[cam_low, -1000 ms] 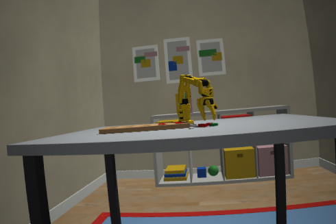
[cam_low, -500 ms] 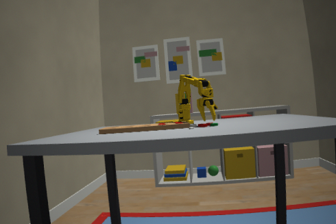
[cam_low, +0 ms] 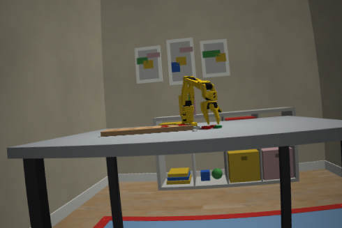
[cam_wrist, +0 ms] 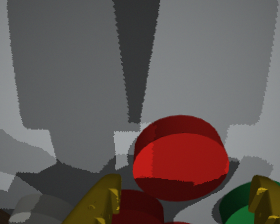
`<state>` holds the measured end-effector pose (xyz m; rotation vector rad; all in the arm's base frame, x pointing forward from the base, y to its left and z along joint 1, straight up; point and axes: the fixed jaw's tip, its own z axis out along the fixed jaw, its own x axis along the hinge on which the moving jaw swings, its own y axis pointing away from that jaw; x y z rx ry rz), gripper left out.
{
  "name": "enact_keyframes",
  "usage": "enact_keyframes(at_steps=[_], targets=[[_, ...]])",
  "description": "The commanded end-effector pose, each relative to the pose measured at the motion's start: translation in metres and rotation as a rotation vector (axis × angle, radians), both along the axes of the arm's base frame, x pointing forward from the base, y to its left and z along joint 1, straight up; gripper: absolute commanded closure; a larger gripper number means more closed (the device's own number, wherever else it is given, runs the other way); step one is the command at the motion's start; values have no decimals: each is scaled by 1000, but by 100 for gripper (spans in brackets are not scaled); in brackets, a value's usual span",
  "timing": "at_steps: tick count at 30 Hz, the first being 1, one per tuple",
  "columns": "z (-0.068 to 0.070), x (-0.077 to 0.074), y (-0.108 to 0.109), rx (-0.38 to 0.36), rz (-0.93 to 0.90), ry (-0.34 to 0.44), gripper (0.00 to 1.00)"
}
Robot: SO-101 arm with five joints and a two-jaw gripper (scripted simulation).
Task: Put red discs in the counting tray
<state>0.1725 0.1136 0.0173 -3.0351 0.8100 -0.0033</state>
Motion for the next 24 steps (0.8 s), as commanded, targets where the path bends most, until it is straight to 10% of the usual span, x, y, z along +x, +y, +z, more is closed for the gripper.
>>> enact_keyframes(at_steps=[1,24], targets=[[6,7,6,41,7,-56,73],[2,7,6,37,5,-52,73]])
